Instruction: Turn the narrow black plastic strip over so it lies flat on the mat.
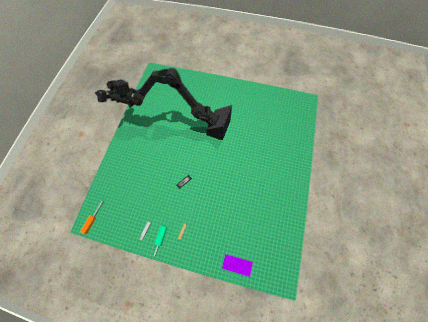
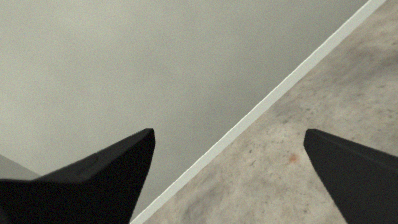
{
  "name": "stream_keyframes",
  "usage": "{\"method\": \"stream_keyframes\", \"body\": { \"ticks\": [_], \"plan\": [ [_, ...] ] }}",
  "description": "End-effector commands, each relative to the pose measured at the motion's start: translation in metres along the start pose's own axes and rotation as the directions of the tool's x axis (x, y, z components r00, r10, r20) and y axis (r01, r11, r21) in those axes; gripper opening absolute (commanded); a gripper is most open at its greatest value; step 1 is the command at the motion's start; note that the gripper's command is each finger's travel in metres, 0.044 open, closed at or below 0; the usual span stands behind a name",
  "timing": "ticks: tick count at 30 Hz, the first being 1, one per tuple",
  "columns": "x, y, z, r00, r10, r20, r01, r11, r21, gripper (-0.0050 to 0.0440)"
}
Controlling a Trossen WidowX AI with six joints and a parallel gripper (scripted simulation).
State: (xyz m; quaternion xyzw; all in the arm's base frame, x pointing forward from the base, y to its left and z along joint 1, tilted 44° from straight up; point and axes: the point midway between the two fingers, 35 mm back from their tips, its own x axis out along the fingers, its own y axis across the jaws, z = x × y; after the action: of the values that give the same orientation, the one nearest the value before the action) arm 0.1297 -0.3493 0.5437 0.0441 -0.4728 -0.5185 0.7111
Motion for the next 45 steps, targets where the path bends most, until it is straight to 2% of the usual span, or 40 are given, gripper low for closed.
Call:
{"method": "stream_keyframes", "body": {
  "ticks": [1,17,18,20,34,40,45],
  "plan": [
    [-0.001,0.009,0.017,0.999,0.016,0.031,-0.017,1.0,0.013,0.04],
    [-0.001,0.009,0.017,0.999,0.016,0.031,-0.017,1.0,0.013,0.04],
    [-0.001,0.009,0.017,0.999,0.016,0.031,-0.017,1.0,0.013,0.044],
    [-0.002,0.009,0.017,0.999,0.016,0.03,-0.017,1.0,0.012,0.044],
    [-0.02,0.011,0.008,0.999,0.025,-0.02,-0.026,0.999,-0.031,0.044],
    [-0.045,0.011,-0.009,0.995,0.031,-0.095,-0.04,0.995,-0.096,0.044],
    [-0.08,0.01,-0.032,0.979,0.033,-0.201,-0.071,0.98,-0.187,0.044]
  ]
}}
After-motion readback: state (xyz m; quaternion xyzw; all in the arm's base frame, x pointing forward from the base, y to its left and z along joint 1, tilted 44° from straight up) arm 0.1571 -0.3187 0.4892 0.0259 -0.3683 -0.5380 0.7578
